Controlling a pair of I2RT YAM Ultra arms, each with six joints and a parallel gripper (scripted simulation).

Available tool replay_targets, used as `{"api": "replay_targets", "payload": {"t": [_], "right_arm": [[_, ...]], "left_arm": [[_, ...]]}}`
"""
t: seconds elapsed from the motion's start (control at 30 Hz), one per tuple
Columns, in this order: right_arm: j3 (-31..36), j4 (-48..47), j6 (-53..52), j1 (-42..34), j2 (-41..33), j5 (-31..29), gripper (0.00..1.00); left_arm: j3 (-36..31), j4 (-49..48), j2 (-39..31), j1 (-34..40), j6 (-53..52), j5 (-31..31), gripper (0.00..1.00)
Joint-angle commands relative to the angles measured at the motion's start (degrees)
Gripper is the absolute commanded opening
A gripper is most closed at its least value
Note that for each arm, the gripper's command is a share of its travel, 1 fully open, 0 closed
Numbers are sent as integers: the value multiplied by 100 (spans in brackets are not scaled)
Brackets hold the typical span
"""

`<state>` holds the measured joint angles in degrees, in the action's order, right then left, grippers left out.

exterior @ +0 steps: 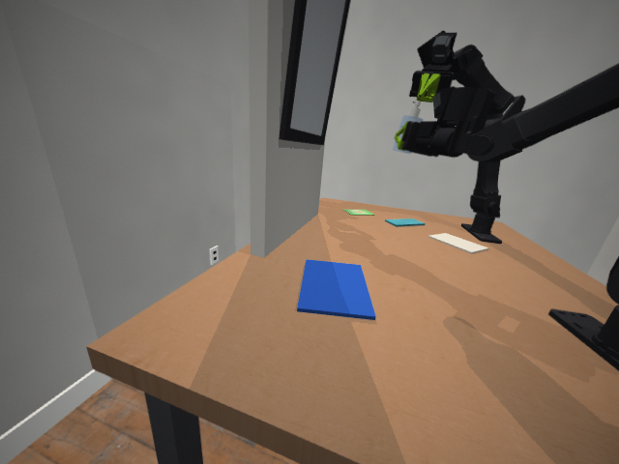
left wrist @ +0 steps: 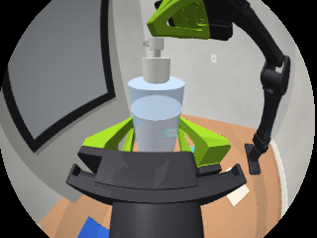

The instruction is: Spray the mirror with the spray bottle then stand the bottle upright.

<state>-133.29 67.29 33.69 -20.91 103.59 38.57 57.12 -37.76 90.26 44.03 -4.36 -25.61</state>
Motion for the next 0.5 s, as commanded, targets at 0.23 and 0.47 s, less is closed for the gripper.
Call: {"api": "replay_targets", "payload": {"t": [0.23,0.47], "right_arm": [[152,-202,34,48,-254,100,0],[243,-272,36,46,-281,102,0]], "left_arm": [[198,-170,-264,-9,33,-24,0],[197,-170,-264,-9,31,-20,0]]}}
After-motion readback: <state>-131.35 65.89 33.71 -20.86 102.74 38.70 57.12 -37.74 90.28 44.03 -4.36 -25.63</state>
